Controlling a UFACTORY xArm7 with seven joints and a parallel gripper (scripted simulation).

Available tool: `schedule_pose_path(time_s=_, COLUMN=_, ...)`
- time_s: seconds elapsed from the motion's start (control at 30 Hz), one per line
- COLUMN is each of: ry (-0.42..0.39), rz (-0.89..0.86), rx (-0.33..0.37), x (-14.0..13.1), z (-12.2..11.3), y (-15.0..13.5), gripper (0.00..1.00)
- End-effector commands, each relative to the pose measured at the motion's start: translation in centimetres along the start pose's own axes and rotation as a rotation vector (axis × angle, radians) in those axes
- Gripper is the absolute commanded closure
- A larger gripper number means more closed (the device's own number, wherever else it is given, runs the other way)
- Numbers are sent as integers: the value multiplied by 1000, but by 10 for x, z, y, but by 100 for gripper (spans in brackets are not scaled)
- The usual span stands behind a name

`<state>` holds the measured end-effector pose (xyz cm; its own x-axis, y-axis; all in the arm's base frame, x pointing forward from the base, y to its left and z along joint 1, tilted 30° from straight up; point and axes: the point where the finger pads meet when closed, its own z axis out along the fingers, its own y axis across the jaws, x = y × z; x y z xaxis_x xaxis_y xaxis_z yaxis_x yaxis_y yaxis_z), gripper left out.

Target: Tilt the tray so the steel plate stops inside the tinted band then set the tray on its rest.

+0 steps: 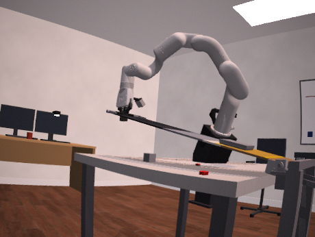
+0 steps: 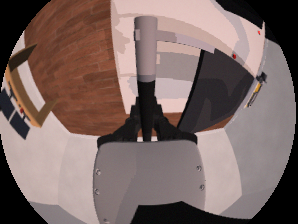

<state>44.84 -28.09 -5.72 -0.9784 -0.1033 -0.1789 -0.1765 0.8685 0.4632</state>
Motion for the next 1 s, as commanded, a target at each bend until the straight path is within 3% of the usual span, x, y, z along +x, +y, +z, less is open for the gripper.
schedule_pose_path(time_s=0.0, ry=-2, rz=0, rx=6, x=-1, z=28, y=-9, gripper=100)
schedule_pose_path(time_s=0.67, ry=-2, rz=0, rx=6, x=-1, z=34, y=-10, gripper=100)
schedule_pose_path(time_s=0.83, ry=-2, rz=0, rx=6, x=-1, z=-40, y=6, gripper=100)
schedule_pose_path(time_s=0.87, ry=-2, rz=0, rx=6, x=-1, z=-45, y=7, gripper=100)
schedule_pose_path(time_s=0.9, ry=-2, rz=0, rx=6, x=-1, z=-40, y=6, gripper=100)
schedule_pose_path(time_s=0.97, ry=-2, rz=0, rx=6, x=-1, z=-8, y=-2, gripper=100)
